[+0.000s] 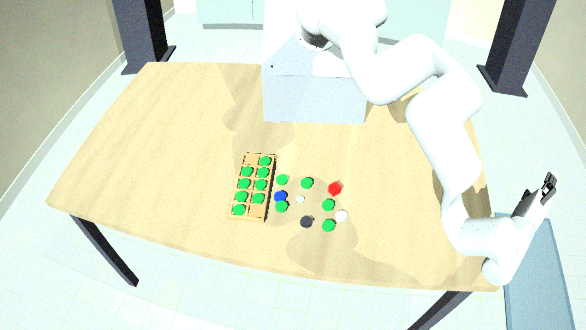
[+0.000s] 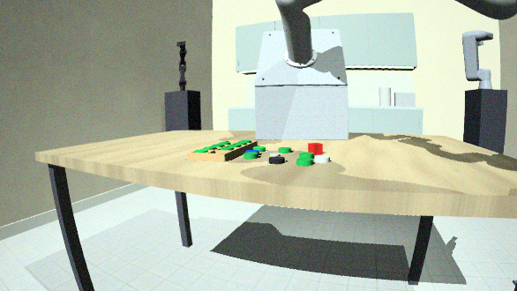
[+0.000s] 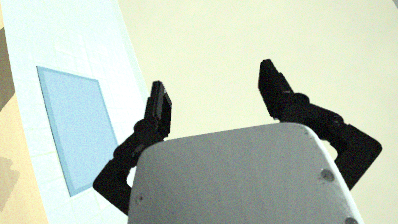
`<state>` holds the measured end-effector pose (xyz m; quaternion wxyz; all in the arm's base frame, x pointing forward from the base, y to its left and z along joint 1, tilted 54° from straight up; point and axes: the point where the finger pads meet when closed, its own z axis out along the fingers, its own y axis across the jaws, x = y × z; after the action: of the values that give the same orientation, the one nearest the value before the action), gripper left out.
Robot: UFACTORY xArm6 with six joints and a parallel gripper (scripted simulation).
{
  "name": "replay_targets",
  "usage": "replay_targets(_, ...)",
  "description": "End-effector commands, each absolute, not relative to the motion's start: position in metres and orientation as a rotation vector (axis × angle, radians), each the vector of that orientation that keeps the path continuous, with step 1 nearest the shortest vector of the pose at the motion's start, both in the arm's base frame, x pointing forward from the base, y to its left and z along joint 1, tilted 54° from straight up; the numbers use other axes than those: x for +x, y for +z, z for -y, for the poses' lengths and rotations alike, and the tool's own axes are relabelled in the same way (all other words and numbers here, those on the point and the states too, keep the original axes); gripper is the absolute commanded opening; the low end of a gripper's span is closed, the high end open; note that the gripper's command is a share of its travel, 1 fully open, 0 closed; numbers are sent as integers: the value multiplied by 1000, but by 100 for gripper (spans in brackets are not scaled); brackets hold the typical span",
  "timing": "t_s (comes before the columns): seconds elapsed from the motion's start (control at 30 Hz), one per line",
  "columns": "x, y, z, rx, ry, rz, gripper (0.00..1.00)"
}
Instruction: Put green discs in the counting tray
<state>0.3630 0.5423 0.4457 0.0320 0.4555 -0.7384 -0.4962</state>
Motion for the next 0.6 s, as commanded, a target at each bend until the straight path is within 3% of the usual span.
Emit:
replay_targets(0.0, 362, 448, -543, 1408, -1530, 2273, 100)
replay_targets(0.53, 362, 448, -543, 1408, -1530, 2273, 100)
replay_targets(0.57, 362, 448, -543, 1408, -1530, 2273, 47)
